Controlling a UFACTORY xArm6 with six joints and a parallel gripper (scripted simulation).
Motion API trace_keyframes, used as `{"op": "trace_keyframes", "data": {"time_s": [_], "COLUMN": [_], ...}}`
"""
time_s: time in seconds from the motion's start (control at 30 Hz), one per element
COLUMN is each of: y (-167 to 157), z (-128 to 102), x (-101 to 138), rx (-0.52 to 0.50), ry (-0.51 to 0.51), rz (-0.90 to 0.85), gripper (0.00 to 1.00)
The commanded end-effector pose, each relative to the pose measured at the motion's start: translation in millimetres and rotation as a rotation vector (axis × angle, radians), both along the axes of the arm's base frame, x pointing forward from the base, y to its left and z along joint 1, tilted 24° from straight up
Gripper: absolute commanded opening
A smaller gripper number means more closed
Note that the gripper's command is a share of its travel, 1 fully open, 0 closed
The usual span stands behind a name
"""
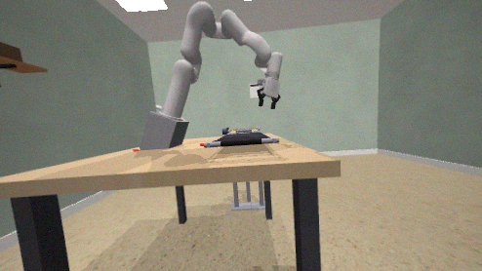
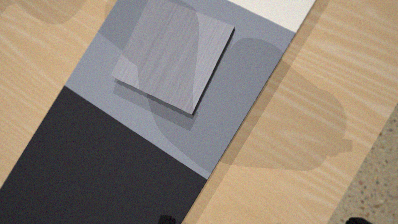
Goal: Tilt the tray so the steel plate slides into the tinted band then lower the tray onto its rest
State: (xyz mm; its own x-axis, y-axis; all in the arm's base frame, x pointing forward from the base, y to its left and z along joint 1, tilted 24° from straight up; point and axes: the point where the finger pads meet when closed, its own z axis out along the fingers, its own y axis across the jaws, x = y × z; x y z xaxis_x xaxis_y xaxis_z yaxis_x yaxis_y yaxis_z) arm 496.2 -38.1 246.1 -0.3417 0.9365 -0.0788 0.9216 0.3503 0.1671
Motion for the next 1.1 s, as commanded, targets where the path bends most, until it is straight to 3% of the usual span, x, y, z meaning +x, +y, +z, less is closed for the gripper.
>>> {"op": "trace_keyframes", "data": {"time_s": [0.0, 0.03, 0.07, 0.3, 0.33, 0.37, 0.43, 0.47, 0.57, 0.6, 0.8, 0.87, 1.07], "y": [-40, -75, -92, -178, -179, -204, -212, -240, -243, -272, -320, -352, -388], "z": [-6, -12, -15, -30, -30, -34, -35, -40, -41, -45, -54, -60, -68], "x": [3, -3, -9, -35, -35, -49, -52, -68, -70, -89, -128, -162, -207], "rx": [0.051, 0.100, 0.108, 0.215, 0.233, 0.247, 0.282, 0.296, 0.314, 0.360, 0.445, 0.478, 0.575], "ry": [-0.013, -0.021, -0.023, -0.050, -0.055, -0.061, -0.071, -0.078, -0.084, -0.104, -0.147, -0.167, -0.229], "rz": [-0.149, -0.317, -0.356, -0.732, -0.791, -0.849, -0.967, -1.024, -1.084, -1.250, -1.553, -1.673, -2.007], "gripper": [1.00, 1.00, 1.00, 1.00, 1.00, 1.00, 1.00, 1.00, 1.00, 1.00, 1.00, 1.00, 1.00]}}
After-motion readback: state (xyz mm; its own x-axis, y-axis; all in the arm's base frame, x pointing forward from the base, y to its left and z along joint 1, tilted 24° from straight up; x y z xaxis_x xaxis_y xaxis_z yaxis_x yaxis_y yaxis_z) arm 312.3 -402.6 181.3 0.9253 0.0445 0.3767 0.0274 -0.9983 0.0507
